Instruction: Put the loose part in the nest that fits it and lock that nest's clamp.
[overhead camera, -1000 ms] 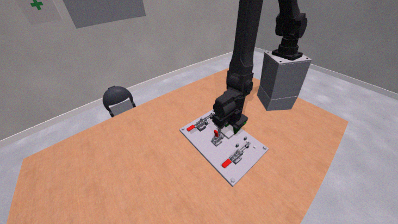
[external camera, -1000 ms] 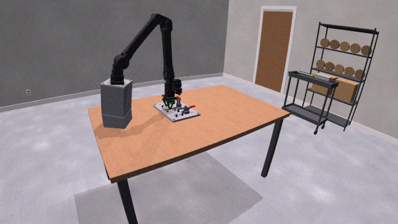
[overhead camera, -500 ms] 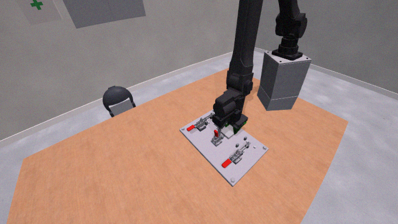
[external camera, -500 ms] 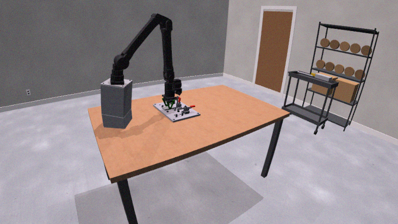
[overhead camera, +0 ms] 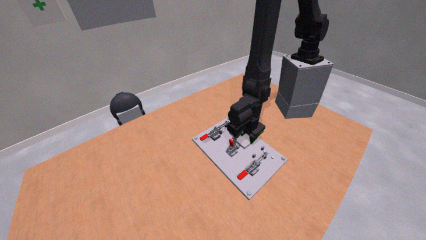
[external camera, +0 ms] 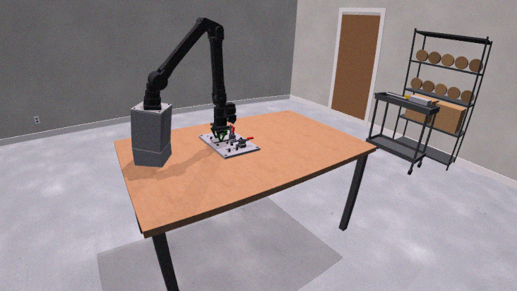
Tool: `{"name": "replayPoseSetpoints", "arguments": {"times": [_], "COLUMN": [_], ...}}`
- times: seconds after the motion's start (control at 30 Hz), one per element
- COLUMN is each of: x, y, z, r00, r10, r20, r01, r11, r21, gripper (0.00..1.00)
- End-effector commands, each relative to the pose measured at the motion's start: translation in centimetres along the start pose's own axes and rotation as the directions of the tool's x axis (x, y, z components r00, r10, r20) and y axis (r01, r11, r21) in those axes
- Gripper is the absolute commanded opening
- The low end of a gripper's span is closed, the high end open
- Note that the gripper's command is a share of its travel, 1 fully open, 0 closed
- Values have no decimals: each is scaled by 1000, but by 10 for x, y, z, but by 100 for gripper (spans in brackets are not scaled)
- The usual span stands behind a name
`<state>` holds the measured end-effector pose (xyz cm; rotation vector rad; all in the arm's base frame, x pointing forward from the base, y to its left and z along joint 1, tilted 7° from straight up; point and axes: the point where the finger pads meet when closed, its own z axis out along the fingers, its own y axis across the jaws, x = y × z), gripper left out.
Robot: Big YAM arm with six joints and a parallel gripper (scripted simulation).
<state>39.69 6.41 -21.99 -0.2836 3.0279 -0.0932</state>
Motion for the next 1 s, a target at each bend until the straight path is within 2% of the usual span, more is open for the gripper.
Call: {"name": "replayPoseSetpoints", "arguments": {"times": [0.0,0.97], "x": [-6,-4], "y": [-5,-5], "z": [5,5], "r00": [1000,1000], "r10": [0,-1], "r20": [4,-1], "r01": [0,1], "r11": [1000,1000], "r21": [-1,-1], "gripper": [0,0]}}
